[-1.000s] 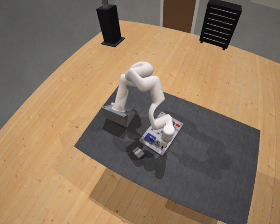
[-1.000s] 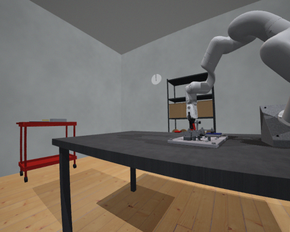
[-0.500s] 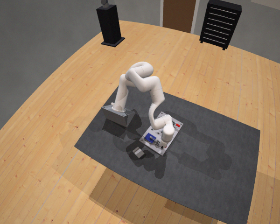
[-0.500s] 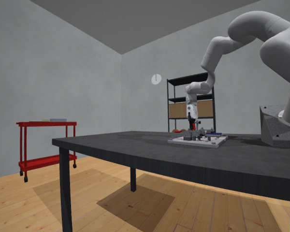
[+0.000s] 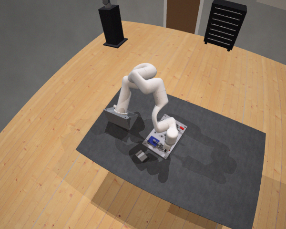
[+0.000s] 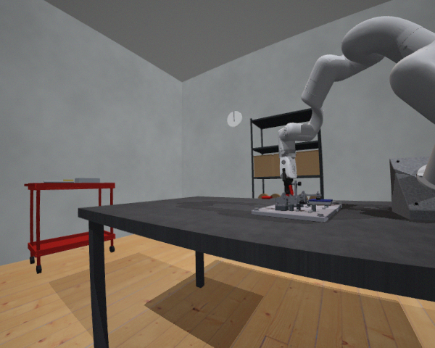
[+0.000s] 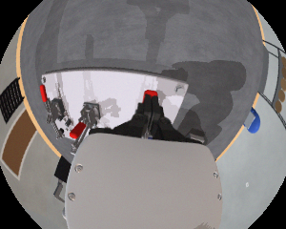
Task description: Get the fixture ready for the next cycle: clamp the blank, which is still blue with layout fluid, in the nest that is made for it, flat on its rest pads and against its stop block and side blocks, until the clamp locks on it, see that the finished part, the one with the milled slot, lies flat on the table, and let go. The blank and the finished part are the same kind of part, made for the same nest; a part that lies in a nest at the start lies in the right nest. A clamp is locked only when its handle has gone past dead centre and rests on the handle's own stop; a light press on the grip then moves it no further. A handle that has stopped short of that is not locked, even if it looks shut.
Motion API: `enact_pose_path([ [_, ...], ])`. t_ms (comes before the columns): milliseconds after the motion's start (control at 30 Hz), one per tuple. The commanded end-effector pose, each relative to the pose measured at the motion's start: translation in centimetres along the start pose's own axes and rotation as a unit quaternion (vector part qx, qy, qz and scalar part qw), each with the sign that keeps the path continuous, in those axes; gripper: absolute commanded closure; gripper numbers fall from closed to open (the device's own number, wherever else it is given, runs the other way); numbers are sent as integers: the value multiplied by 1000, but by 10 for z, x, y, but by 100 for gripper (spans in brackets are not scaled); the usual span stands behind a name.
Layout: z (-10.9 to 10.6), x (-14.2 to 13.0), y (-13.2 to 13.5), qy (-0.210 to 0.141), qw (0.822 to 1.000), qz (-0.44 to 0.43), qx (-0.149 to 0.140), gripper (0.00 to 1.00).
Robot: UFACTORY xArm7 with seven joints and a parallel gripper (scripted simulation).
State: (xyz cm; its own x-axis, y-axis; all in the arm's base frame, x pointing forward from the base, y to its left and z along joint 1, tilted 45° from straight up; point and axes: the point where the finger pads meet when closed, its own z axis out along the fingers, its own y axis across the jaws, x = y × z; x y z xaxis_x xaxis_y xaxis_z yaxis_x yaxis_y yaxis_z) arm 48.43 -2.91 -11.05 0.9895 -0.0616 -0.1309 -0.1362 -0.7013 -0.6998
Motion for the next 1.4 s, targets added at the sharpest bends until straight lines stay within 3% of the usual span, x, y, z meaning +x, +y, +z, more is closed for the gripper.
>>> enact_pose_path([
  [0, -2, 1, 1, 1, 1000, 0, -1, 100],
  [367, -25, 1, 1, 1, 1000, 0, -1, 100],
  [767, -63, 1, 1, 1, 1000, 0, -1, 100],
  [1133, -70, 0, 1, 1, 1000, 0, -1, 100],
  [1167, -70, 0, 1, 1, 1000, 0, -1, 0],
  [1367, -70, 0, 1, 1, 1000, 0, -1, 0],
])
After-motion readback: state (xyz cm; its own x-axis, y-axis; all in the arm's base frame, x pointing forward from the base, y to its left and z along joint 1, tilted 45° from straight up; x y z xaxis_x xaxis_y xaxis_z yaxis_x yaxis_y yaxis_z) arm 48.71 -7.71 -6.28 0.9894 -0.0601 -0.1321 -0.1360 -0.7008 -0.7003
